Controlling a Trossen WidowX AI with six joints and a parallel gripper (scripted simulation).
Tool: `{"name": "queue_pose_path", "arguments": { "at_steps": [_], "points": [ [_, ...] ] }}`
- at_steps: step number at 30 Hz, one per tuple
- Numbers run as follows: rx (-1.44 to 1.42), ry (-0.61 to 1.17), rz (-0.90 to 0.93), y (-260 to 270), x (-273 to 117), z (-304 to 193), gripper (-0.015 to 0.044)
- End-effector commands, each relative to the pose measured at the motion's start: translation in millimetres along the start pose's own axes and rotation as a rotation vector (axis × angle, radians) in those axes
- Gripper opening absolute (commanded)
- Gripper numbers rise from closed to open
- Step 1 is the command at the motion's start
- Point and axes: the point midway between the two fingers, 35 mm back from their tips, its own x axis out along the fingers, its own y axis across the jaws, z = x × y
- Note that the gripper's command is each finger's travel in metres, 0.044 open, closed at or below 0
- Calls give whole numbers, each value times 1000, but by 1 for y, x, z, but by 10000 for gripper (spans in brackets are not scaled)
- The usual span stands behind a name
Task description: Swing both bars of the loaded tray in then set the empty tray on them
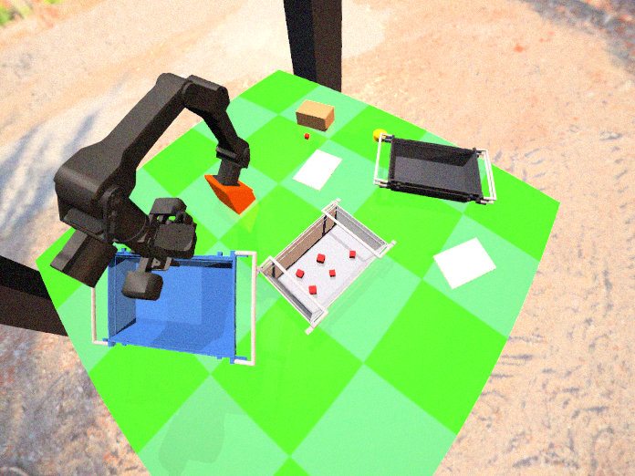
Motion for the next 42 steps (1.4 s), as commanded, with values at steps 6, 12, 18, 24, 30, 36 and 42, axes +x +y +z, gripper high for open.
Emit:
{"name": "queue_pose_path", "arguments": {
  "at_steps": [6,12,18,24,30,36,42],
  "points": [
    [-163,1,-44,9,-15,54,0],
    [-264,-1,-45,18,-15,87,0],
    [-365,-5,-43,30,-13,120,0],
    [-467,-10,-40,45,-10,151,0],
    [-569,-18,-34,62,-5,180,0],
    [-671,-29,-25,81,0,208,0],
    [-774,-42,-15,102,7,234,0]
  ]
}}
